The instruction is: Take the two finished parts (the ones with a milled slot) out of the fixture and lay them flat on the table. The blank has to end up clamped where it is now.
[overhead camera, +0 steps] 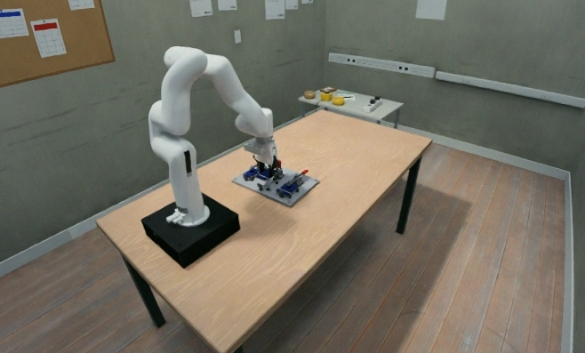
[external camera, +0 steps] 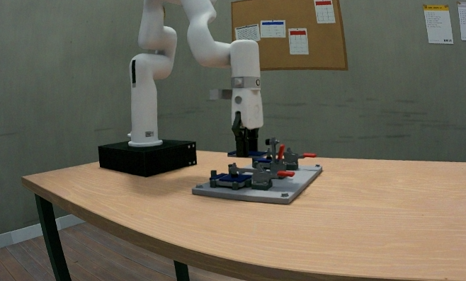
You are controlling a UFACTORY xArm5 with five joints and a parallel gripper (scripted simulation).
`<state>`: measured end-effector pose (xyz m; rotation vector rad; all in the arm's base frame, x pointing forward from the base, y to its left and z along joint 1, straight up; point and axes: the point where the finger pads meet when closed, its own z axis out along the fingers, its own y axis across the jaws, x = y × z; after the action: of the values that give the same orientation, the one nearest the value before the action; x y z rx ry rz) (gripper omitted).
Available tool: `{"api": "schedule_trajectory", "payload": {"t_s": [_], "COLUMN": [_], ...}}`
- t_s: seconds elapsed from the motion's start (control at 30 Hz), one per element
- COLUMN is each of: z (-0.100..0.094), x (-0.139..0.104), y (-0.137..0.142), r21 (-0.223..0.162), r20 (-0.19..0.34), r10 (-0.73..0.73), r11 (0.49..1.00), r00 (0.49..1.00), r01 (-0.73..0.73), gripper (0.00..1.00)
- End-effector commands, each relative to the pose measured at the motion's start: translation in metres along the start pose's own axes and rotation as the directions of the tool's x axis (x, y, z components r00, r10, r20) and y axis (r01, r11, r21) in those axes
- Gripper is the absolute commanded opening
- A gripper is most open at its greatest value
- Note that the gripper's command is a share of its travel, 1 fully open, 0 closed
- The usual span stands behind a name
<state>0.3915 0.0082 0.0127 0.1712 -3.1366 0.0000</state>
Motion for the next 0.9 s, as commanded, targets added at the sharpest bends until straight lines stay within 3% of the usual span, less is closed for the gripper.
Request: {"api": "schedule_trajectory", "payload": {"t_s": [0.0, 0.37, 0.87], "z": [-0.01, -0.023, -0.025], "x": [0.001, 0.004, 0.004], "y": [0.0, 0.0, 0.0], "r21": [0.0, 0.0, 0.0], "r20": [0.004, 0.004, 0.004], "r10": [0.0, 0.0, 0.0], "r11": [1.0, 1.0, 1.0], "r00": [1.0, 1.0, 1.0], "r01": [0.0, 0.0, 0.0], "gripper": [0.0, 0.0, 0.0]}}
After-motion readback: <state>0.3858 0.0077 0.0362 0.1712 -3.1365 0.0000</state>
